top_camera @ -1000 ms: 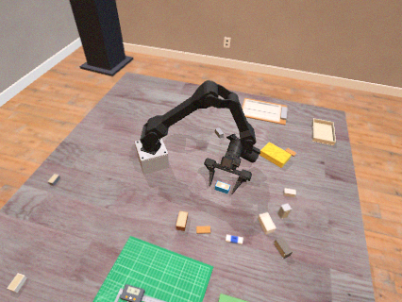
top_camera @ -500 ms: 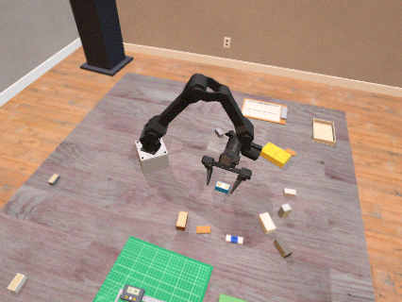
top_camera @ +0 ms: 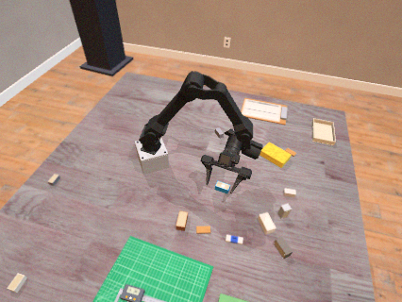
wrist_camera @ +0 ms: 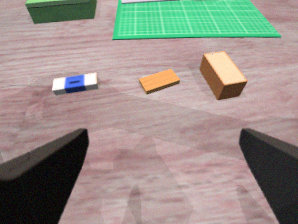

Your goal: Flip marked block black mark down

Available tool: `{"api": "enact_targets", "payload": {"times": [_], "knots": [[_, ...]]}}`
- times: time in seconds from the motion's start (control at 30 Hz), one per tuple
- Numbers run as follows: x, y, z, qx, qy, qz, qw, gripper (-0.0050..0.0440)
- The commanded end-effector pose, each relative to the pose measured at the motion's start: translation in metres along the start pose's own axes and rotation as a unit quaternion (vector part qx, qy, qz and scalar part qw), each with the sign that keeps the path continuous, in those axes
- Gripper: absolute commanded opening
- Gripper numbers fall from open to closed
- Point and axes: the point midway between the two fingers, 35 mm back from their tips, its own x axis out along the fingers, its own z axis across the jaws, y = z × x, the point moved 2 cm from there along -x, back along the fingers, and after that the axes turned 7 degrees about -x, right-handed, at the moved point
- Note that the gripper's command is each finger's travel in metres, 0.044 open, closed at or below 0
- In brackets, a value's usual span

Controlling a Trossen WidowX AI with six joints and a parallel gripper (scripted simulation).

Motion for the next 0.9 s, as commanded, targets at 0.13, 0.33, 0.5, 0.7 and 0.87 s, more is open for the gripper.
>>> {"api": "enact_targets", "payload": {"times": [0.13, 0.33, 0.5, 0.7, 0.87], "knots": [[-0.009, -0.011, 0.0, 0.014, -0.011, 0.051, 0.999, 0.044], [-0.016, -0.015, -0.001, 0.013, -0.019, 0.106, 0.994, 0.044], [-0.03, -0.021, -0.001, 0.012, -0.038, 0.206, 0.978, 0.044], [-0.048, -0.035, 0.002, 0.017, -0.062, 0.339, 0.939, 0.044], [-0.054, -0.039, 0.001, 0.016, -0.07, 0.394, 0.916, 0.044]]}}
